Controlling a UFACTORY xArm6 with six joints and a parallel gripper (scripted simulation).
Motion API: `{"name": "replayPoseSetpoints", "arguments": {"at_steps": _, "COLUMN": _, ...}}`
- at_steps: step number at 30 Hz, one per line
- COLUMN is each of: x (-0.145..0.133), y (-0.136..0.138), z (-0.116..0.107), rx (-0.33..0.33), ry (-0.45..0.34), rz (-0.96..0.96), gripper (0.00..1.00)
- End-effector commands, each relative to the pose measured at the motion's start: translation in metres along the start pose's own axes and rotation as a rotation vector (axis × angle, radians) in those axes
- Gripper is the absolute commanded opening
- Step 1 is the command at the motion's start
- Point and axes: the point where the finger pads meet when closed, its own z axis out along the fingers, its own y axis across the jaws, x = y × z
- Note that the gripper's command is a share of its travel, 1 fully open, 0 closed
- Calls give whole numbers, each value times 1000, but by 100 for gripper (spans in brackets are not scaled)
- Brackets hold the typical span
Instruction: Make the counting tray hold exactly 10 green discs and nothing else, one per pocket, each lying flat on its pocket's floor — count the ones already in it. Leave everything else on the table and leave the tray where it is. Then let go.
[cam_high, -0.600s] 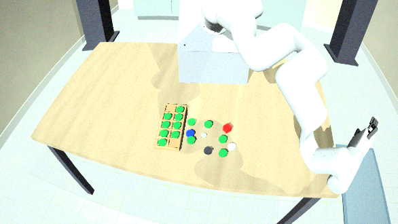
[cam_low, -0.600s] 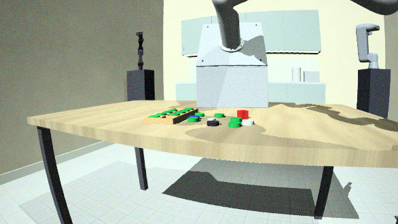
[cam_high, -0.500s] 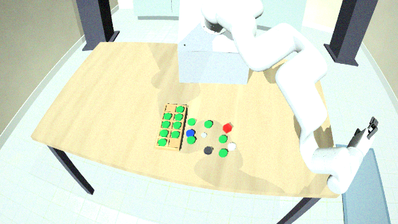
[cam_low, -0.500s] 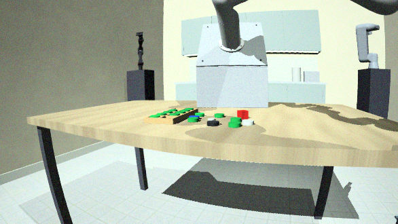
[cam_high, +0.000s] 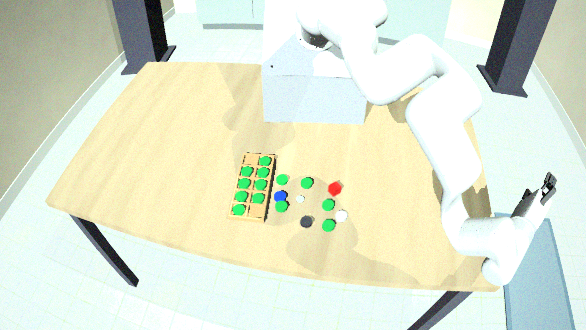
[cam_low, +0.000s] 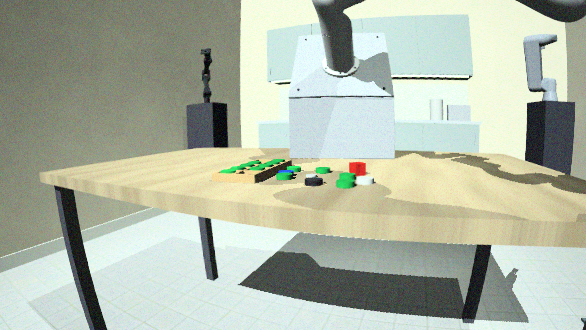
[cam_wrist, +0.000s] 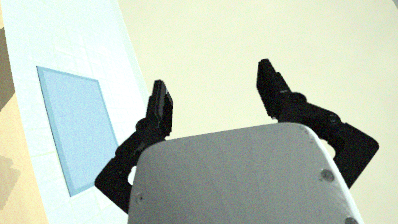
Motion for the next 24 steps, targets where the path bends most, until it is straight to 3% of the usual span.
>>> {"name": "replayPoseSetpoints", "arguments": {"at_steps": 1, "x": 0, "y": 2, "z": 0, "rx": 0, "ry": -1, "rz": -5, "gripper": 47}}
{"name": "replayPoseSetpoints", "arguments": {"at_steps": 16, "x": 7, "y": -17, "z": -16, "rx": 55, "ry": -5, "rz": -91, "gripper": 47}}
{"name": "replayPoseSetpoints", "arguments": {"at_steps": 24, "x": 29, "y": -55, "z": -51, "rx": 171, "ry": 11, "rz": -277, "gripper": 47}}
